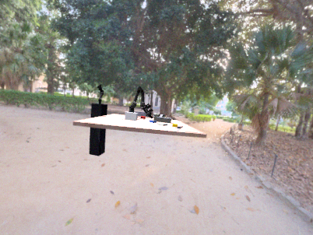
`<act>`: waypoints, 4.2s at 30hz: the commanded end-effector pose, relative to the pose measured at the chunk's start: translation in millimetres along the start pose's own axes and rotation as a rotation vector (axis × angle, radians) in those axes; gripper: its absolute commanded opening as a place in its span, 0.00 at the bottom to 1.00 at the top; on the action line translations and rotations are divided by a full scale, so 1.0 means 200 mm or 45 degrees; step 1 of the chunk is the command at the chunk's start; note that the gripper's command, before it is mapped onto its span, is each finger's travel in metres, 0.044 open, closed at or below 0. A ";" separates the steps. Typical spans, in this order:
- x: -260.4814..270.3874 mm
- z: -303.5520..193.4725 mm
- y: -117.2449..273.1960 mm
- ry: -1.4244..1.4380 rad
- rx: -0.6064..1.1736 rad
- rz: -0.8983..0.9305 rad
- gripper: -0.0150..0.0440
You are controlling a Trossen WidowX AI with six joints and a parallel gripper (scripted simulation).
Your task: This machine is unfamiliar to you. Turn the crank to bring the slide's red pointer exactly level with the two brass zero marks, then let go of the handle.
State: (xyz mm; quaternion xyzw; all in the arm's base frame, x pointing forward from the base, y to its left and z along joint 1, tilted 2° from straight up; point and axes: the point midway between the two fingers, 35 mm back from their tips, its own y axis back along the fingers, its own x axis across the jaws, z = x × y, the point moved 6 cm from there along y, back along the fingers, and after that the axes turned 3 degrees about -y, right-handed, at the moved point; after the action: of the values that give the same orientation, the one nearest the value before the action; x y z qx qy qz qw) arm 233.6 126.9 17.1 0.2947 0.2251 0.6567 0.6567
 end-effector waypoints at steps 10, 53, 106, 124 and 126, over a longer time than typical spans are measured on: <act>-0.07 0.06 0.06 -0.005 -0.009 -0.020 0.25; 0.09 0.20 0.21 -0.008 -0.009 -0.017 0.25; 0.24 0.06 0.07 -0.010 -0.008 -0.015 0.25; 0.13 -0.03 -0.02 -0.008 -0.008 -0.017 0.25; 0.12 -0.03 -0.02 -0.008 -0.008 -0.017 0.25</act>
State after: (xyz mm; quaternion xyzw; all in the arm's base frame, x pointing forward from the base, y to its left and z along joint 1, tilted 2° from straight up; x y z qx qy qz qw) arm 232.5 157.8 17.5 0.2912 0.2168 0.6575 0.6603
